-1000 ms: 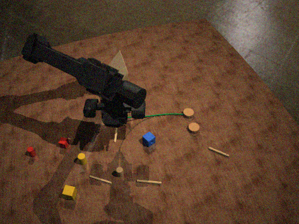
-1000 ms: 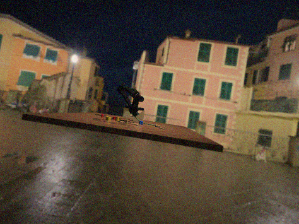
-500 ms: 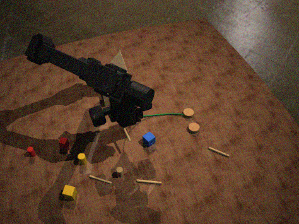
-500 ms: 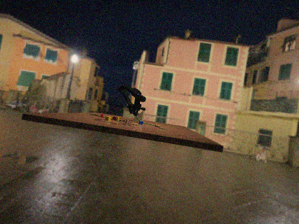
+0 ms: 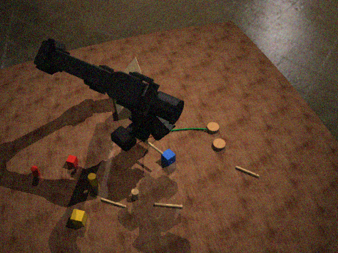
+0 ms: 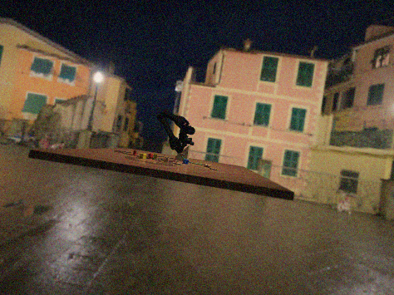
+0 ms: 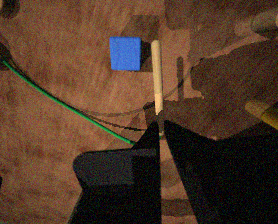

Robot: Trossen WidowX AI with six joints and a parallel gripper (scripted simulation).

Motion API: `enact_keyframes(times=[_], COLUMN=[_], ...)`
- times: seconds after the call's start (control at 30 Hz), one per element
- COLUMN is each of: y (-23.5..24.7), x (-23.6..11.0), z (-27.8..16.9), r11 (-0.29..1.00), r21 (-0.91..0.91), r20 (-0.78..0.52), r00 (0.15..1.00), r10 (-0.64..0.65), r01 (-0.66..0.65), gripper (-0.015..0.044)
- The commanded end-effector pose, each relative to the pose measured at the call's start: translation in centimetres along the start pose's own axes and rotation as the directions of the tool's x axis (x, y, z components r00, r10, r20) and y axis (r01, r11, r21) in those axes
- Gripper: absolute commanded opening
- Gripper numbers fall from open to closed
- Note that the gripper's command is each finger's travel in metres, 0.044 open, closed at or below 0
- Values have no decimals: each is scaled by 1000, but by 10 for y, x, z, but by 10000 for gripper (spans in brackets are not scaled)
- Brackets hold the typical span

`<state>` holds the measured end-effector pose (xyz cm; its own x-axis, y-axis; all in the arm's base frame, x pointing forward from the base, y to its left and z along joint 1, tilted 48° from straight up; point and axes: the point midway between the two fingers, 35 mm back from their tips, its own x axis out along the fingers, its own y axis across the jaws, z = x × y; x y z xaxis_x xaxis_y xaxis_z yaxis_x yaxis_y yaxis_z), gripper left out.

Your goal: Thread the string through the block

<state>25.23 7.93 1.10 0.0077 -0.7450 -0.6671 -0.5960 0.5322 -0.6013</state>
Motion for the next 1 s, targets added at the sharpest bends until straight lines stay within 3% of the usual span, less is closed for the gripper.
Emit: enact_keyframes(times=[0.0,0.47,0.97], y=[3,15,30], x=[-2,-4,-5], z=[4,16,29], r11=[996,881,598], r21=[-87,-472,-800], r20=[-2,-28,-58], r00=[1000,1000,998], r10=[5,12,17], r01=[-5,-24,-56], gripper=[0,0,0])
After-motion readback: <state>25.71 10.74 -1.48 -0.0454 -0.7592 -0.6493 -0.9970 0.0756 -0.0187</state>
